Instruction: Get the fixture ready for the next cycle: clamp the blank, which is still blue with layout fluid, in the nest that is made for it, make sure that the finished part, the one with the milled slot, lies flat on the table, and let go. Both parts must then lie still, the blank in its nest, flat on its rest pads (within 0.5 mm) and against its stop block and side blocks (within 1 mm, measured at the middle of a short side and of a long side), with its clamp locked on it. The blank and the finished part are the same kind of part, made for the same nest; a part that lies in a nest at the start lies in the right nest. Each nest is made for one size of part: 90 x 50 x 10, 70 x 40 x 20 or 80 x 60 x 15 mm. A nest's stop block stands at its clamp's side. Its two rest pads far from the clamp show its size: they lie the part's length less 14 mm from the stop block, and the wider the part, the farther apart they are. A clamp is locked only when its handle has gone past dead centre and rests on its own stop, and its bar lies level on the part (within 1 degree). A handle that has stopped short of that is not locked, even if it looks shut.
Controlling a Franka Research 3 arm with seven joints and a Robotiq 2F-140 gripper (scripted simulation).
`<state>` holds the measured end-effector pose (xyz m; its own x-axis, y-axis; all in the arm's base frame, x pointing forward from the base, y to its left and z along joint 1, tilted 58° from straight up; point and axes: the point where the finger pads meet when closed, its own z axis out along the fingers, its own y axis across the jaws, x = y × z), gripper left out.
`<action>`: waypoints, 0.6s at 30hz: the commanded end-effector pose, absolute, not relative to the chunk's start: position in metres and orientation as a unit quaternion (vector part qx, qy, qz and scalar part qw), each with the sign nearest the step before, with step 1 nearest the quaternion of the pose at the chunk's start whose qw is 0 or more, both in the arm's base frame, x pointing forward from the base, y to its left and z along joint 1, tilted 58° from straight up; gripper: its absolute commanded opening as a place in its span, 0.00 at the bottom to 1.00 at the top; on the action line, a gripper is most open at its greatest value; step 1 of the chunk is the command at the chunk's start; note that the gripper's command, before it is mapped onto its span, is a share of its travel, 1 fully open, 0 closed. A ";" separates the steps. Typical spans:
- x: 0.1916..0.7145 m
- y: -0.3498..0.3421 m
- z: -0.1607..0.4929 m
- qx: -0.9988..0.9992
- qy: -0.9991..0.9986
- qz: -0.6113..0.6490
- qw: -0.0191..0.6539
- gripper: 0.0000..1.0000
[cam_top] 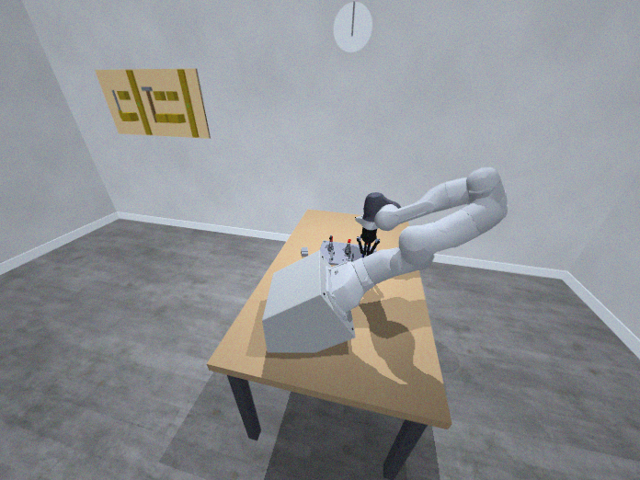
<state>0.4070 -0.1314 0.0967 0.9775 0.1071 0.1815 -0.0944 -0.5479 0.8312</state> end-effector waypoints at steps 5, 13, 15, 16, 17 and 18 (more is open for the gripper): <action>0.408 -0.131 0.096 0.874 0.004 0.104 0.474 0.00; 0.402 -0.132 0.095 0.874 0.004 0.104 0.474 0.00; 0.397 -0.133 0.094 0.874 0.004 0.104 0.474 0.00; 0.395 -0.133 0.094 0.874 0.004 0.104 0.474 0.00; 0.392 -0.133 0.093 0.874 0.004 0.104 0.474 0.00; 0.391 -0.133 0.093 0.874 0.004 0.104 0.474 0.00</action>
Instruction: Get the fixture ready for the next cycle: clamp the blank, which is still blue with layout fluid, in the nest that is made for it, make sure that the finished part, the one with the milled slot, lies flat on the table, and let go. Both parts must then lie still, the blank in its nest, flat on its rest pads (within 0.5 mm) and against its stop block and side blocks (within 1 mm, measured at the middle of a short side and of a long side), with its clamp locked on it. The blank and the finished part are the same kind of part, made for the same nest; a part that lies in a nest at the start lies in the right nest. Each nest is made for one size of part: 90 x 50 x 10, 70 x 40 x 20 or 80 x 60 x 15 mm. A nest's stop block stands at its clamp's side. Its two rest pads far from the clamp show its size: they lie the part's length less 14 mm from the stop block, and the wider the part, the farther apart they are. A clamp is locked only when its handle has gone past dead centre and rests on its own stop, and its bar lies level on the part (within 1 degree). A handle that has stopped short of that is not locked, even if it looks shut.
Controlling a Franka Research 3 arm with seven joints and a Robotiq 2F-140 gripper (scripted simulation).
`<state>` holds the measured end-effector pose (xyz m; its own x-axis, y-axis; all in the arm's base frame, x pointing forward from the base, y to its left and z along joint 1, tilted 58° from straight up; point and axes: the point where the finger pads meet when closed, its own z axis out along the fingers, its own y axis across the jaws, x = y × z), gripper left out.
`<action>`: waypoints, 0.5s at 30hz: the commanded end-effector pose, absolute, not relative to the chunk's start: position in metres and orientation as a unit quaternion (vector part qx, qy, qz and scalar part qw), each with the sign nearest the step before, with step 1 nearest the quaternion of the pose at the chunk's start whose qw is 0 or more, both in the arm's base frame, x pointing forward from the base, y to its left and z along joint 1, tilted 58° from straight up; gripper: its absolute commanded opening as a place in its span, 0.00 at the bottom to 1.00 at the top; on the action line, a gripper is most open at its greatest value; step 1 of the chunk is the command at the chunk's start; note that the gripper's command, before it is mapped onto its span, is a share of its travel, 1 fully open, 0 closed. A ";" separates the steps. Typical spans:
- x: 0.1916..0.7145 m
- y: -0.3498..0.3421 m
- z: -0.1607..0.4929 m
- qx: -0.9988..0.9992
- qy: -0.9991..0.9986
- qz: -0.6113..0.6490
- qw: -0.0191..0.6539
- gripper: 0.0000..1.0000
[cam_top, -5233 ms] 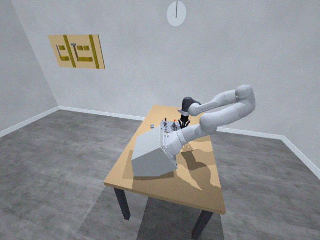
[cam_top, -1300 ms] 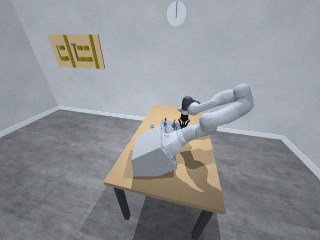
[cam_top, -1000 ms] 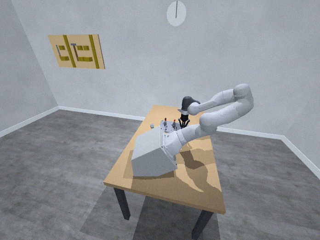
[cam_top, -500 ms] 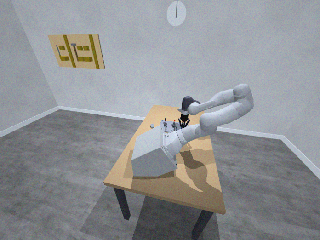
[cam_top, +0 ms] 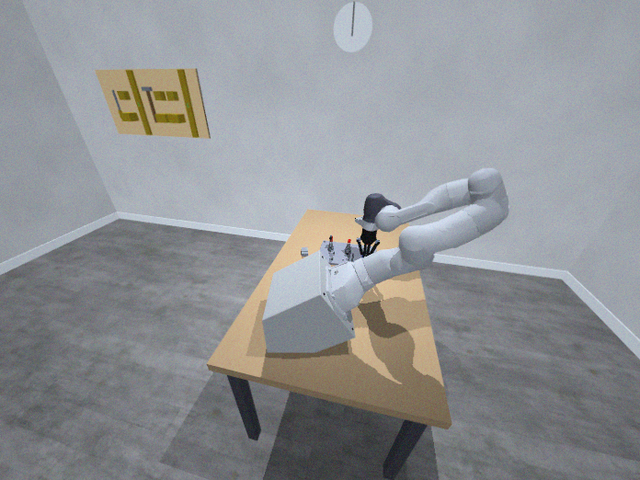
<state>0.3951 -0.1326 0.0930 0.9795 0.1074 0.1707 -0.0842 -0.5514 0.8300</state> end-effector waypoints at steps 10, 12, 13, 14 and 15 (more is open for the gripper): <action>0.387 -0.127 0.097 0.874 0.004 0.104 0.474 0.00; 0.386 -0.124 0.099 0.874 0.004 0.104 0.474 0.00; 0.385 -0.120 0.101 0.874 0.004 0.104 0.474 0.00; 0.384 -0.115 0.104 0.874 0.004 0.104 0.474 0.00; 0.383 -0.111 0.107 0.874 0.004 0.104 0.474 0.00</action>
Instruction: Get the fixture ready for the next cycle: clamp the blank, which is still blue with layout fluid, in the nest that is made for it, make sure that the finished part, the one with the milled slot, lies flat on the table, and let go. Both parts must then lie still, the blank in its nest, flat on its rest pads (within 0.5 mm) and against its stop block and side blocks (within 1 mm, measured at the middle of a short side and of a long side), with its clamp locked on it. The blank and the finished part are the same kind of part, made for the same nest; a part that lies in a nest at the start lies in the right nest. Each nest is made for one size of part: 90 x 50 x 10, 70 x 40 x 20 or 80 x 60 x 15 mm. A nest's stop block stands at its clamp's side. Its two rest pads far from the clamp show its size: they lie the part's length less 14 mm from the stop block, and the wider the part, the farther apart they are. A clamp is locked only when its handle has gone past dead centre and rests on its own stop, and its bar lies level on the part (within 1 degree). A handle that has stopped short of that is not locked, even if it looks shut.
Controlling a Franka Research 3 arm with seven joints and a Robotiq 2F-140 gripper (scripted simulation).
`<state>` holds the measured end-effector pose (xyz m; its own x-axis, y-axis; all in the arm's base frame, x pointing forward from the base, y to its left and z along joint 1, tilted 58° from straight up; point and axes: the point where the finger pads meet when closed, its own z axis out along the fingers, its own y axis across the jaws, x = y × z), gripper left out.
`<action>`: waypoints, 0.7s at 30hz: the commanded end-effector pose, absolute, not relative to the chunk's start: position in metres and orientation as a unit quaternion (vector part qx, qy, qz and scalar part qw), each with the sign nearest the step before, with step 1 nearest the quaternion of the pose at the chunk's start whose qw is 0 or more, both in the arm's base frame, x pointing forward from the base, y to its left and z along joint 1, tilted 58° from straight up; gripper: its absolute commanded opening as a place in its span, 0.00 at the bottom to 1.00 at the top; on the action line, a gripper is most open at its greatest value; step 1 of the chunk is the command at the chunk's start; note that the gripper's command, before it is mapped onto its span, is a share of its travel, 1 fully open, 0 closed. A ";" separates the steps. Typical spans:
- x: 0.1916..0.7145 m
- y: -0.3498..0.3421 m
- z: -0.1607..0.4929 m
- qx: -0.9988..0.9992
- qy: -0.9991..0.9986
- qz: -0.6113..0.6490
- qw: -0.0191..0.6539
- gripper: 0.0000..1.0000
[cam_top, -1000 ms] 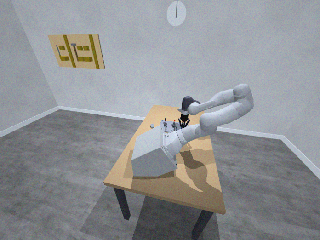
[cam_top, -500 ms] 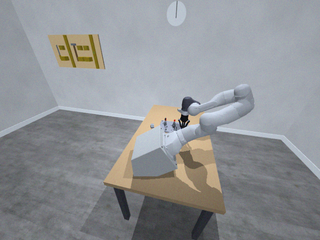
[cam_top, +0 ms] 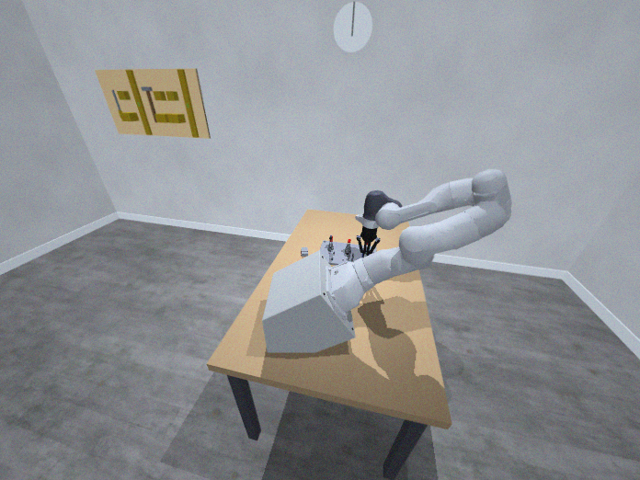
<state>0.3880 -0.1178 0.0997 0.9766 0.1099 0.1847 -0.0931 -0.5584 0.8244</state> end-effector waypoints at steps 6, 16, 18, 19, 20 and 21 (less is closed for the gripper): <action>0.381 -0.100 0.114 0.874 0.004 0.104 0.474 0.00; 0.381 -0.100 0.114 0.874 0.004 0.104 0.474 0.00; 0.381 -0.100 0.114 0.874 0.004 0.104 0.474 0.00; 0.381 -0.100 0.114 0.874 0.004 0.104 0.474 0.00; 0.381 -0.100 0.114 0.874 0.004 0.104 0.474 0.00; 0.381 -0.100 0.114 0.874 0.004 0.104 0.474 0.00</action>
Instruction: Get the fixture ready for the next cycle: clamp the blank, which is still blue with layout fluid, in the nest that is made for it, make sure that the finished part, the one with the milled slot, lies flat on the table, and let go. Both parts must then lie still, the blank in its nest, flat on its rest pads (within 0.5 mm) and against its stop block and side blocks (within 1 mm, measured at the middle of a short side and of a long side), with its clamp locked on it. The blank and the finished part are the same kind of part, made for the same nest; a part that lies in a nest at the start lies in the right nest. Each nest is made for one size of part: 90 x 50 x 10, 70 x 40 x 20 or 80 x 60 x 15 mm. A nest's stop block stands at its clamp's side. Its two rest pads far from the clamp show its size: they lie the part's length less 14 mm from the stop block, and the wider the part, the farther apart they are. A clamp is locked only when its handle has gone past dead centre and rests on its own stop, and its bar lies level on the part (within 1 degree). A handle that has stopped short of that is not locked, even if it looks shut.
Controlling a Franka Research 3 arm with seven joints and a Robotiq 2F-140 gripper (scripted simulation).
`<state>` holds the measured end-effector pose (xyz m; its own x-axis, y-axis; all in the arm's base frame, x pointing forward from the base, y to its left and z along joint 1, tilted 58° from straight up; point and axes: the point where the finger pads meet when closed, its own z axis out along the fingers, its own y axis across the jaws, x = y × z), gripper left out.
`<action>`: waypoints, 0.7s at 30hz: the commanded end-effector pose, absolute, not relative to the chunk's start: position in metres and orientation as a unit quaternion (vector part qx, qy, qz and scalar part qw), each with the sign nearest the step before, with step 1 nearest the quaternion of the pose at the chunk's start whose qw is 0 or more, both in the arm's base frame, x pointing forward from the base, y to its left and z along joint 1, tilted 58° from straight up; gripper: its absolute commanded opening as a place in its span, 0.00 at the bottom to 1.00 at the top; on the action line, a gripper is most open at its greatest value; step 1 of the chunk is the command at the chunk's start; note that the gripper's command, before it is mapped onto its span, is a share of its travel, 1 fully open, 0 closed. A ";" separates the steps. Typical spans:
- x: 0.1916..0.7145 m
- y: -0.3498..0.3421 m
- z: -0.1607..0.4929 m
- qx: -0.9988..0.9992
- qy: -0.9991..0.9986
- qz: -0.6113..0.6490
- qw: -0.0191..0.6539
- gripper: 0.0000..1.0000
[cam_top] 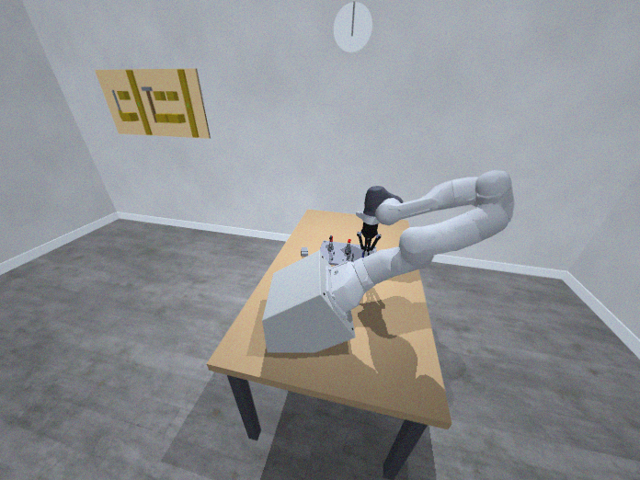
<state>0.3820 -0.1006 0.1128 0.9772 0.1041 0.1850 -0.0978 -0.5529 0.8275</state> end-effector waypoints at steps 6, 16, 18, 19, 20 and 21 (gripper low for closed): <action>0.381 -0.100 0.114 0.874 0.004 0.104 0.474 0.00; 0.381 -0.100 0.114 0.874 0.004 0.104 0.474 0.00; 0.381 -0.100 0.114 0.874 0.004 0.104 0.474 0.00; 0.381 -0.099 0.114 0.874 0.004 0.104 0.474 0.00; 0.382 -0.099 0.113 0.874 0.004 0.104 0.474 0.00; 0.384 -0.098 0.113 0.874 0.004 0.104 0.474 0.00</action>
<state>0.3822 -0.1000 0.1134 0.9776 0.1039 0.1832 -0.0966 -0.5516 0.8285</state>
